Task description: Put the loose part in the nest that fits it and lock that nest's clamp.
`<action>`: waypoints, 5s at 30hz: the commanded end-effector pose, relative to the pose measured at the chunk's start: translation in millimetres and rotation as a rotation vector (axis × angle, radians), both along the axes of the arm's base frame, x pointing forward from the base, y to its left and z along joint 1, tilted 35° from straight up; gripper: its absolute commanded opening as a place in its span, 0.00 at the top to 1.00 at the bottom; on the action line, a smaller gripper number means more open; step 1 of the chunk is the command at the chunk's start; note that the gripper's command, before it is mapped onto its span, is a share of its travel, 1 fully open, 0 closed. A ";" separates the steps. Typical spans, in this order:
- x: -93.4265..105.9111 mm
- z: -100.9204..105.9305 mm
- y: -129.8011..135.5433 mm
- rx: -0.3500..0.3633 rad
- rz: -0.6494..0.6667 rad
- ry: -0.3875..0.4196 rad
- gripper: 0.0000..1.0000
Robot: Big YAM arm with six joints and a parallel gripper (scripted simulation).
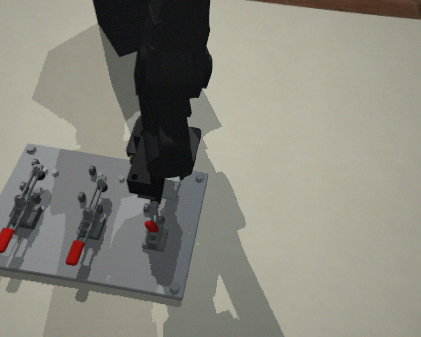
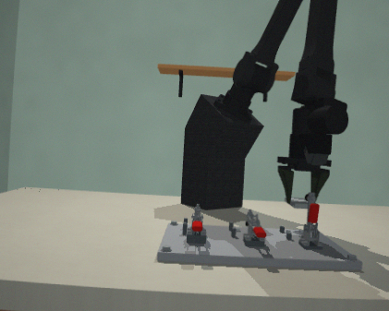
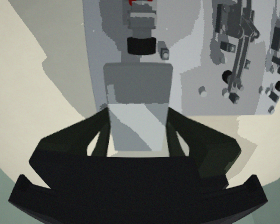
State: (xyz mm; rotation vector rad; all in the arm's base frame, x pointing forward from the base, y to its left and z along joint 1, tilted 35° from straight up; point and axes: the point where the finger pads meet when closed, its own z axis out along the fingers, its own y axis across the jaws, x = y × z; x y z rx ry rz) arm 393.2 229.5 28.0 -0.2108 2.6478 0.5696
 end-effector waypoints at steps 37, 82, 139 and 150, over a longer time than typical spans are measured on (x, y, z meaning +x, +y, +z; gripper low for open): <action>6.9 22.2 10.0 0.013 0.017 -0.043 1.00; 24.6 -32.5 31.6 0.009 0.007 -0.020 1.00; 25.1 -34.7 32.2 0.010 0.006 -0.023 1.00; 22.9 -38.7 31.2 0.007 0.006 -0.017 1.00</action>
